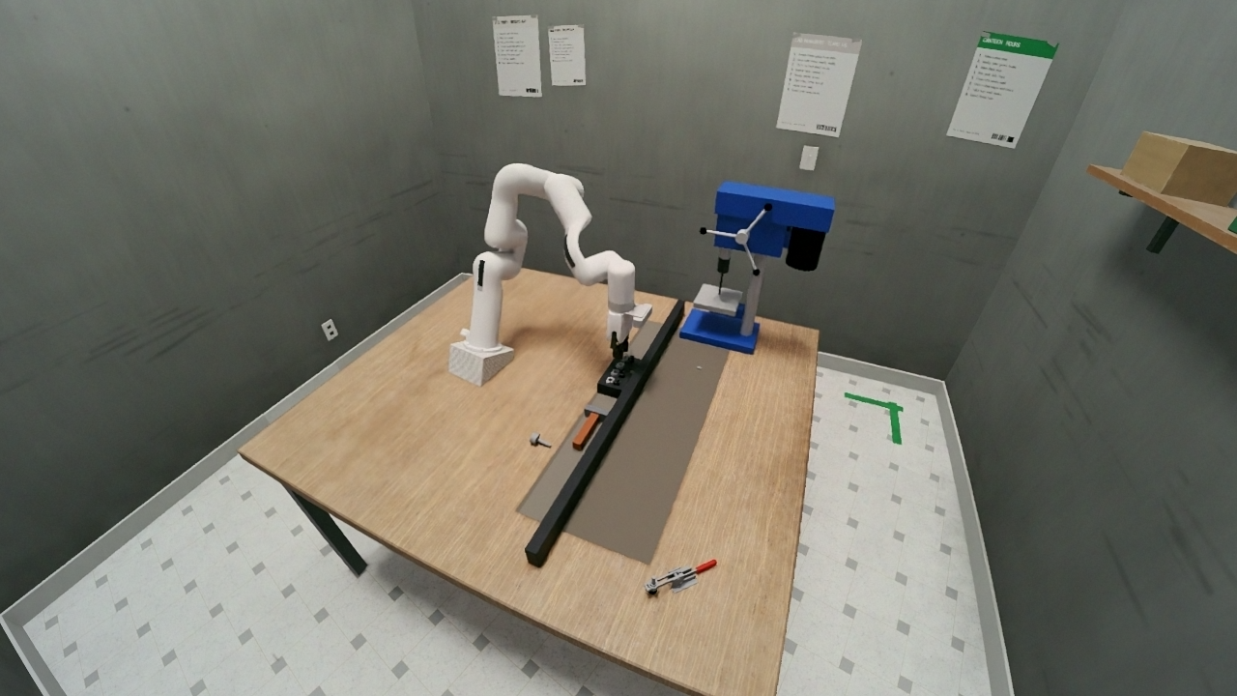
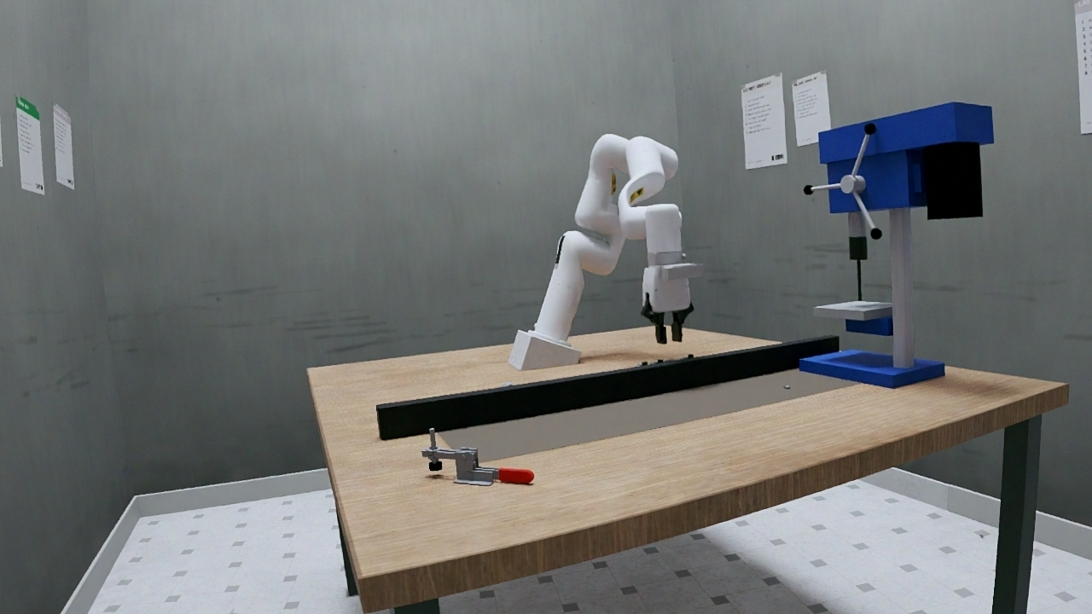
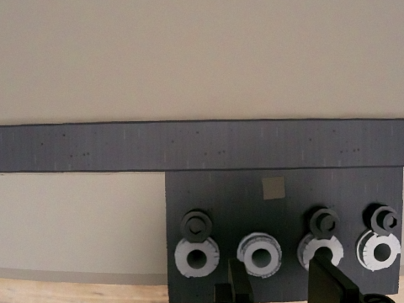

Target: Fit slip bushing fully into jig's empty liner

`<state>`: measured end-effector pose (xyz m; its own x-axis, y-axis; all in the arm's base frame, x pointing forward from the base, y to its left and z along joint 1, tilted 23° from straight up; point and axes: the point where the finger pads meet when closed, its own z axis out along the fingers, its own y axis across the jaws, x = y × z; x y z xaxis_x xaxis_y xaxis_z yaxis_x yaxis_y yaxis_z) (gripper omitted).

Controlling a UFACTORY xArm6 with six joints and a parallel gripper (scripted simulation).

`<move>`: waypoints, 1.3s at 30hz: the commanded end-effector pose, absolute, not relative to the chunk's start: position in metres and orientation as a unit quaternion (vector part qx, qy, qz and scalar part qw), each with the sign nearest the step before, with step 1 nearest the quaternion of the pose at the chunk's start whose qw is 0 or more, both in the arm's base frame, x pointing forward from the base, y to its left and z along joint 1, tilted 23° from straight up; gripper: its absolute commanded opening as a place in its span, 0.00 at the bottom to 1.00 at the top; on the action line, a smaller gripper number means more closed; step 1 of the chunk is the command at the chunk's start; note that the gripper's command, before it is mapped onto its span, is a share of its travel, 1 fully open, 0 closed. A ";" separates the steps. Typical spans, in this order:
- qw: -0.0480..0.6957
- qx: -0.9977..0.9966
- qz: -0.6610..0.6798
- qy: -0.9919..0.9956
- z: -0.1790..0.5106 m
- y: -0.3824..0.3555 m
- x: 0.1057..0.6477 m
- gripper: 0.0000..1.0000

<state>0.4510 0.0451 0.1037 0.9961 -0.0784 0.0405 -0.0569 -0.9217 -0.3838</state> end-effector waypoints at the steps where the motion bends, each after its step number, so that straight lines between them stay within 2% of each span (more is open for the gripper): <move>1: 0.195 -0.980 -0.029 0.034 0.115 0.041 0.451 0.36; 21: 0.195 -0.980 -0.029 0.034 0.145 0.028 0.449 0.36; 39: 0.195 -0.980 -0.029 0.034 0.145 0.028 0.449 0.36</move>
